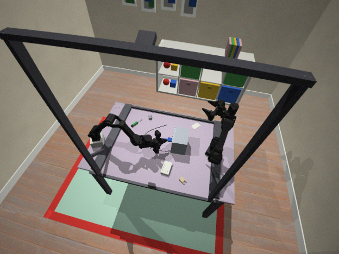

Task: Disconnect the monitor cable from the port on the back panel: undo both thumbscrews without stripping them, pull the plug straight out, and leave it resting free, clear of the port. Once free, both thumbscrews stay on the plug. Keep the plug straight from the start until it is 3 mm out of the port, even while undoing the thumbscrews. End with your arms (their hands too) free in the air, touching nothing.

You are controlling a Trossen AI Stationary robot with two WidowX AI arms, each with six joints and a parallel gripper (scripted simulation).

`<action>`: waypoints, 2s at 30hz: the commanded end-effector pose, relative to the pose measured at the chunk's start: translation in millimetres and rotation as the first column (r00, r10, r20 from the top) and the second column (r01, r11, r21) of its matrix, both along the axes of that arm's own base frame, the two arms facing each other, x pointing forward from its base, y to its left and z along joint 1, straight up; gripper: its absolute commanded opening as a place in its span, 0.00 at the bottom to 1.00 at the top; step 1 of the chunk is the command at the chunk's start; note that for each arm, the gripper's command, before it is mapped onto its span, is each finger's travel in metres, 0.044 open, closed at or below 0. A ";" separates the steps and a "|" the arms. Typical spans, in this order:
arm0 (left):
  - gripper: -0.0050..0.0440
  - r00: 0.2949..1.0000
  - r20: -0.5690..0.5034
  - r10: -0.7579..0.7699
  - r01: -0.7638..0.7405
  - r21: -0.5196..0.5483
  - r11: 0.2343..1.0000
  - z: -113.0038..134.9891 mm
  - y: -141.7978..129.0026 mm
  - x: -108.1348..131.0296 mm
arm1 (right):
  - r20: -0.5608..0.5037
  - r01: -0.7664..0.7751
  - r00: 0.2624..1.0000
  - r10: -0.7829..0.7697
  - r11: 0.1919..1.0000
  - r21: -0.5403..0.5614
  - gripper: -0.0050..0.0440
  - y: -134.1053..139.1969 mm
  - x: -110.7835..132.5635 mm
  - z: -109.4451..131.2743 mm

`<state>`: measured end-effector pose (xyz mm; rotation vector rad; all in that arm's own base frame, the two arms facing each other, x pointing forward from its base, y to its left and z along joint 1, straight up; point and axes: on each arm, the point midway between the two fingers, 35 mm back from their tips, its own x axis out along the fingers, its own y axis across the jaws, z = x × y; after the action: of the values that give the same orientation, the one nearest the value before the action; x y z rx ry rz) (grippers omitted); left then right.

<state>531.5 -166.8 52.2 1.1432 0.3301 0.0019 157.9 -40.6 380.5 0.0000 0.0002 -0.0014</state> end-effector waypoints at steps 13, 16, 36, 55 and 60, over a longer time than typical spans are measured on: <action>0.10 0.999 -0.036 -0.004 -0.002 -0.159 0.987 16.9 1.1 2.9 | 0.001 -0.001 1.000 0.001 1.000 -0.006 1.00 1.1 -0.3 2.9; 0.10 0.999 -0.038 -0.004 -0.002 -0.164 0.986 17.0 1.1 3.0 | 0.001 -0.001 1.000 0.001 1.000 -0.006 1.00 1.1 -0.3 2.9; 0.40 0.996 -0.086 -0.016 -0.009 -0.285 0.959 19.3 2.8 3.7 | 0.001 -0.001 1.000 0.001 1.000 -0.006 1.00 1.1 -0.3 2.9; 1.00 0.996 -0.086 -0.016 -0.009 -0.285 0.959 19.3 2.8 3.7 | 0.001 -0.001 1.000 0.001 1.000 -0.006 1.00 1.1 -0.3 2.9; 1.00 0.996 -0.086 -0.016 -0.009 -0.285 0.959 19.3 2.8 3.7 | 0.001 -0.001 1.000 0.001 1.000 -0.006 1.00 1.1 -0.3 2.9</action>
<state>532.4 -162.5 56.2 0.8754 0.4206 -0.1042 157.9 -40.6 380.5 0.0000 0.0002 -0.0014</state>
